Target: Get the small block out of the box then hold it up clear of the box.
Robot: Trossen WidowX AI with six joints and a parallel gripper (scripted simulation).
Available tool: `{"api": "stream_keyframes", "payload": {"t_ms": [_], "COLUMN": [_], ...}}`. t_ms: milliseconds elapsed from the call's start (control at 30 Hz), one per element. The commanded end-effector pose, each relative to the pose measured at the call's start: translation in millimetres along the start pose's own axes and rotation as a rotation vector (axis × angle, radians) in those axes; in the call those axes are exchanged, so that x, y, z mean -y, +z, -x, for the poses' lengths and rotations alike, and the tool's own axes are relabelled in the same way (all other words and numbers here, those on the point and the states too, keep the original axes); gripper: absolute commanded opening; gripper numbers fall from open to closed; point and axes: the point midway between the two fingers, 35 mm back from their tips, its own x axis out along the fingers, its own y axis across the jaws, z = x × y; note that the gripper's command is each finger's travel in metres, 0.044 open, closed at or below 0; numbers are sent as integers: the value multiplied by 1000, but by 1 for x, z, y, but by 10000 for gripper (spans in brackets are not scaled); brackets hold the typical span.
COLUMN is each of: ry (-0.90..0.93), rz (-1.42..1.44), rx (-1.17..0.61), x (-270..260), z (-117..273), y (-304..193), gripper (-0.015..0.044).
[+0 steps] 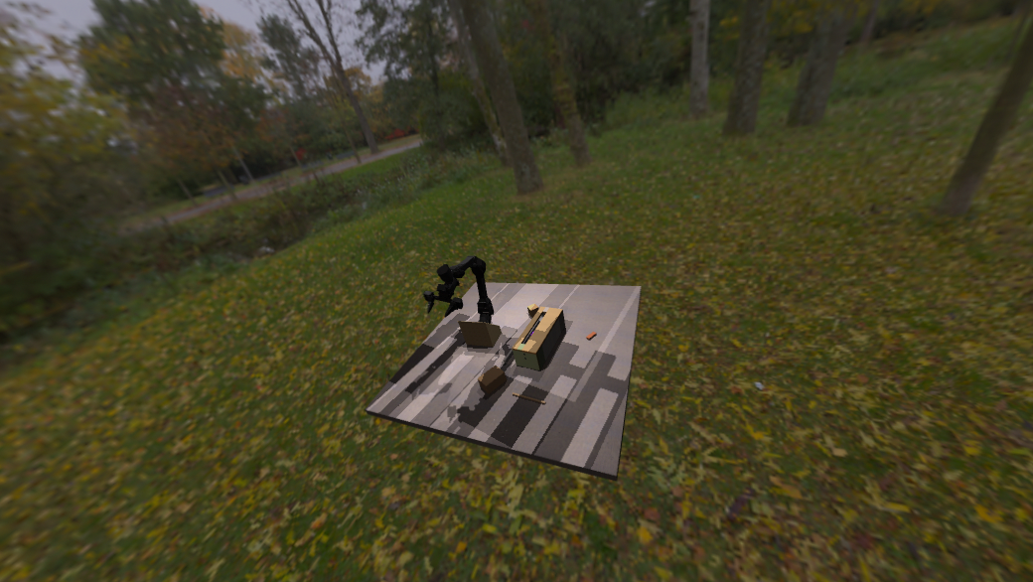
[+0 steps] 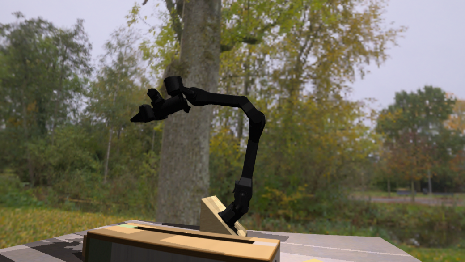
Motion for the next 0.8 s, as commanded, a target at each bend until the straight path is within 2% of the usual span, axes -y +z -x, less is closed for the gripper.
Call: {"api": "stream_keyframes", "payload": {"t_ms": [0,367,567,767], "ry": [60,410,631,884], "rz": [163,1003,1491,1980], "rx": [-33,-67,-45,9], "x": [-35,-214,-292,-343], "z": [9,67,115,171], "y": [-8,-61,-122,-198], "gripper": [400,400,400,400]}}
